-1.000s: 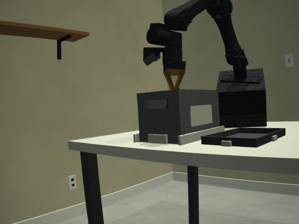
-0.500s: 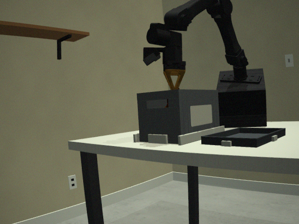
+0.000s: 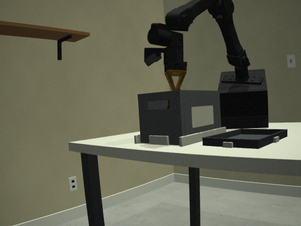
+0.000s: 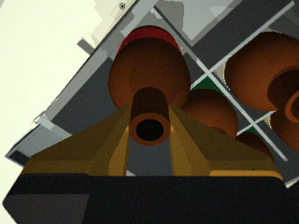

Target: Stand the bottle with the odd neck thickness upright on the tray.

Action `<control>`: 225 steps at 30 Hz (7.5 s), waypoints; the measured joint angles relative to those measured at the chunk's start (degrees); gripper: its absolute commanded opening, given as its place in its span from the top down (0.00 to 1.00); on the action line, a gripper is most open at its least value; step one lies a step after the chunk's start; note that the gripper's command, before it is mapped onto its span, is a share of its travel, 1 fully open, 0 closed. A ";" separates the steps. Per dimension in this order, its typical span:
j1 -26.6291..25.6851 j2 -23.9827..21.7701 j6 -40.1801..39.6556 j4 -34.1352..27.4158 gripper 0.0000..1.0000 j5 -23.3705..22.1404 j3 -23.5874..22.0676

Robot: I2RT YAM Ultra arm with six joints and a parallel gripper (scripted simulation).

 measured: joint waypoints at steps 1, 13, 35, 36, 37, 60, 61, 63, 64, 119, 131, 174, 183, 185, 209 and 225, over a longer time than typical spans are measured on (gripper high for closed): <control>0.00 0.00 0.00 0.00 1.00 0.00 0.00; 0.00 0.00 0.00 0.00 1.00 0.00 0.00; 0.00 0.00 0.00 0.00 1.00 0.00 0.00; 0.00 0.00 0.00 0.00 1.00 0.00 0.00; 0.00 0.00 0.00 0.00 1.00 0.00 0.00; 0.00 0.00 0.00 0.00 1.00 0.00 0.00; 0.00 0.00 0.00 0.00 1.00 0.00 0.00; 0.00 0.00 0.00 0.00 1.00 0.00 0.00; 0.00 0.00 0.00 0.00 1.00 0.00 0.00; -0.28 0.00 -0.24 -2.51 1.00 -0.13 2.10; -0.57 0.00 -0.52 -4.92 1.00 -0.24 4.02; -0.61 0.00 -0.55 -5.35 1.00 -0.28 4.33; -0.61 0.00 -0.55 -5.35 1.00 -0.28 4.33; -0.61 0.00 -0.55 -5.35 1.00 -0.28 4.33; -0.66 -0.04 -0.70 -5.95 1.00 -0.39 4.85; -1.46 -0.81 -1.25 -9.66 1.00 -0.70 7.69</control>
